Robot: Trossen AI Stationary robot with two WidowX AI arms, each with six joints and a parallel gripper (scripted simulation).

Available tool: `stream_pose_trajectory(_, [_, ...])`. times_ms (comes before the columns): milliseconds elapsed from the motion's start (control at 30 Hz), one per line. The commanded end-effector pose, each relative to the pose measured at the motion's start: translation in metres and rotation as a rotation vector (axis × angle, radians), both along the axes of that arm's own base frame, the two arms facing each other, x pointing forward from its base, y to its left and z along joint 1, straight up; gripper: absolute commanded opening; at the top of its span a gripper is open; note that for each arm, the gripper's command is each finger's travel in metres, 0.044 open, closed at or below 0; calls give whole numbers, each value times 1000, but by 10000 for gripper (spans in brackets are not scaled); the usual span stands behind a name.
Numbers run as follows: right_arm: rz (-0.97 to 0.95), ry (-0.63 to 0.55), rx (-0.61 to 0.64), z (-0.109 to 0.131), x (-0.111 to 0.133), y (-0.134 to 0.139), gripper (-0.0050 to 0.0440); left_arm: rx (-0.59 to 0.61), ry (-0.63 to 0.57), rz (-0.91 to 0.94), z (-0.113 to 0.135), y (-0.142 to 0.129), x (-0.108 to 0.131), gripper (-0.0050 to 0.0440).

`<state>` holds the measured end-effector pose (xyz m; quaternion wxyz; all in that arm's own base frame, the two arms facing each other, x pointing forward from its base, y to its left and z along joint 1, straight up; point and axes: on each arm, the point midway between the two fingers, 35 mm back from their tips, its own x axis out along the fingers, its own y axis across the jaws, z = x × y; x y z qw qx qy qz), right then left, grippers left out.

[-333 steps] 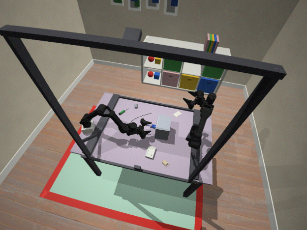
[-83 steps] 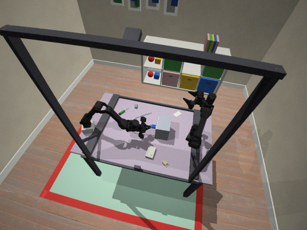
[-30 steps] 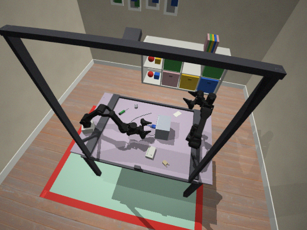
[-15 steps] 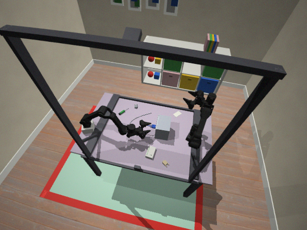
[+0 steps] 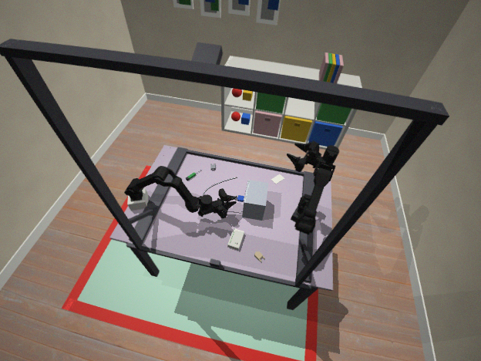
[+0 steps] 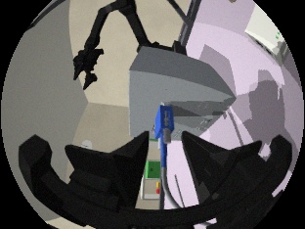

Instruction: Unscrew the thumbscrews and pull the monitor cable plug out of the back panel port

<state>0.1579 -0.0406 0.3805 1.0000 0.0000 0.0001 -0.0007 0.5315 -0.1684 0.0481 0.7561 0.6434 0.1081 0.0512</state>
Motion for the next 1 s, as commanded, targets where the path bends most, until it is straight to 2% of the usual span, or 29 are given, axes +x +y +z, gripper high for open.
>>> stream_pose_trajectory(0, [1,-1,-6,3,0,1,440,-7,-22,3,12,-1,2,80])
stream_pose_trajectory(33, [1,-1,-6,3,0,1,440,-7,-22,3,12,-1,2,56])
stream_pose_trajectory(100, [1,-1,-6,3,0,1,440,-7,-22,3,12,-1,2,56])
stream_pose_trajectory(167, [1,-1,-6,3,0,1,440,-7,-22,3,12,-1,2,8])
stream_pose_trajectory(200, [1,-1,-6,3,0,1,440,-7,-22,3,12,-1,2,0])
stream_pose_trajectory(500, [1,-1,-6,3,0,1,440,-11,-21,2,12,-1,2,0])
stream_pose_trajectory(967, [1,-1,-6,3,0,1,440,-125,25,0,15,0,2,0])
